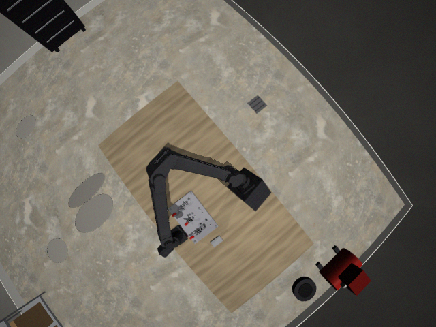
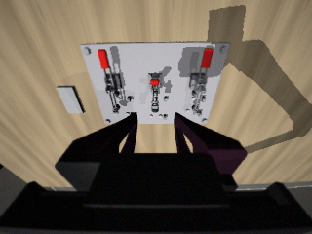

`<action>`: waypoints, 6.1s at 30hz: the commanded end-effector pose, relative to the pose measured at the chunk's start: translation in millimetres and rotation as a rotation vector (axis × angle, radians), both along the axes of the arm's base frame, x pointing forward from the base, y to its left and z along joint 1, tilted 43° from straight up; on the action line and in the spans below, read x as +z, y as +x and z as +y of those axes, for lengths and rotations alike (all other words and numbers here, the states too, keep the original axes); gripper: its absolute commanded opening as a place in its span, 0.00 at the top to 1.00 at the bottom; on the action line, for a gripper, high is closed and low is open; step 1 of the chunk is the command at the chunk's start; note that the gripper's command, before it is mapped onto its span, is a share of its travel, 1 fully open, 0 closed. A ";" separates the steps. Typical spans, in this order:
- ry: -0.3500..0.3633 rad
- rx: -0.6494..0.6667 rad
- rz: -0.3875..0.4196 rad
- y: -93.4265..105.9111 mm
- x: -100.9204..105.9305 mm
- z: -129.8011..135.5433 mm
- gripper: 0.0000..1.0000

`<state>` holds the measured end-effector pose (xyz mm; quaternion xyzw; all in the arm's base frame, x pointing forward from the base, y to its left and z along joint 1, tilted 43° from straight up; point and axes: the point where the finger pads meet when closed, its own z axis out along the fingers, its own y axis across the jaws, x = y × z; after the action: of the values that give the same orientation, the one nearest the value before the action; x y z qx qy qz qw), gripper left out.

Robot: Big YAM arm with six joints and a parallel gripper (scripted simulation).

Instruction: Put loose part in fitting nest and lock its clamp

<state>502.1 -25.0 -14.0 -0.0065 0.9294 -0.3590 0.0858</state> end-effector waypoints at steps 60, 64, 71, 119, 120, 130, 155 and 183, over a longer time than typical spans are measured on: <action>-0.005 -0.010 0.015 21.7 -87.5 -82.4 0.55; -0.005 -0.010 0.016 21.6 -87.8 -82.6 0.55; -0.005 -0.013 0.016 21.2 -87.9 -82.6 0.55; -0.006 -0.010 0.016 23.8 -120.2 -111.3 0.55; -0.006 -0.010 0.016 23.8 -120.2 -111.3 0.55; -0.005 -0.013 0.022 20.7 -121.4 -111.2 0.55; -0.005 -0.011 0.025 21.1 -120.8 -108.2 0.55; -0.004 0.006 0.029 22.8 -119.5 -93.2 0.55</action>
<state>521.1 -126.9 -128.0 -0.0089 0.9291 -0.3620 0.0750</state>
